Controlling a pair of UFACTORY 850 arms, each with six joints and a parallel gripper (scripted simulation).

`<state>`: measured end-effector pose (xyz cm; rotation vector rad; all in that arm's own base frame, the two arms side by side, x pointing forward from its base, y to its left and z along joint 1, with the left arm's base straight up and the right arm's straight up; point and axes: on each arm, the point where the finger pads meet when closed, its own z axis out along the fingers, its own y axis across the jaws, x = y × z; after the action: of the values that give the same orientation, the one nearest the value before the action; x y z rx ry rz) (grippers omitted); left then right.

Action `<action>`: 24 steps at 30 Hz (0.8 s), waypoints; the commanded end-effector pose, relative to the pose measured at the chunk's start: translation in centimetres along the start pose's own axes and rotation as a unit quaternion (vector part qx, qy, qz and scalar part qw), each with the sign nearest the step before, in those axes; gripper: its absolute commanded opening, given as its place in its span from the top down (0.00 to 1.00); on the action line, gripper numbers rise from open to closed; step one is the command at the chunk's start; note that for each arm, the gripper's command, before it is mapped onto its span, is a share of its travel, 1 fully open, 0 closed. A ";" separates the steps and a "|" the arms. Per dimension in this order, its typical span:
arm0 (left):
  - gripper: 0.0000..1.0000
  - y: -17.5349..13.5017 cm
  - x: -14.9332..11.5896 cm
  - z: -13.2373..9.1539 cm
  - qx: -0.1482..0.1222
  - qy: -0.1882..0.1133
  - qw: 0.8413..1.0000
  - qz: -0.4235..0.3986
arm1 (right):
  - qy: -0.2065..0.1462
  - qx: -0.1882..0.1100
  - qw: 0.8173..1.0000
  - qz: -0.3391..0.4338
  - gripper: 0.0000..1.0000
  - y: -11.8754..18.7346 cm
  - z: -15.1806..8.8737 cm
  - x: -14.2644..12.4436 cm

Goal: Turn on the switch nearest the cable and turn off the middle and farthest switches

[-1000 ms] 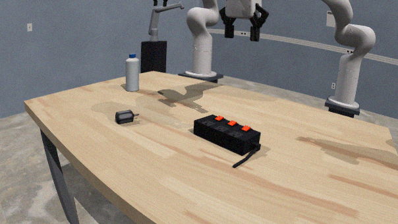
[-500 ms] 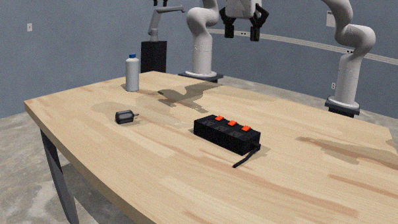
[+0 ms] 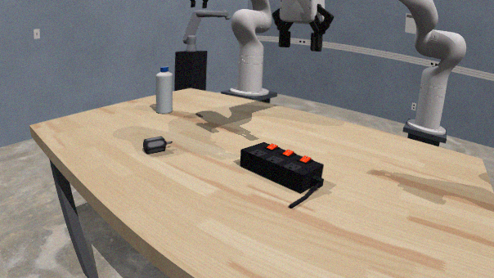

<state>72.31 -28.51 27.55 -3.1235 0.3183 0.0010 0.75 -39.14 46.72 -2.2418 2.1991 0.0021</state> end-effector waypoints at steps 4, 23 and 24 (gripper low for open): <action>0.00 0.0 0.0 -0.1 0.000 0.001 1.000 0.000 | 0.001 0.000 1.000 0.000 0.00 0.0 -0.1 0.0; 0.00 -2.7 5.2 5.8 -0.001 0.002 0.997 -0.071 | 0.001 0.000 1.000 0.000 0.00 0.0 -0.1 0.0; 0.00 -2.7 5.2 5.8 -0.001 0.002 0.997 -0.071 | 0.001 0.000 1.000 0.000 0.00 0.0 -0.1 0.0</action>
<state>75.84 -27.44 23.70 -3.1389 0.1730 -0.0136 0.75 -39.14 46.72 -2.2418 2.1991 0.0021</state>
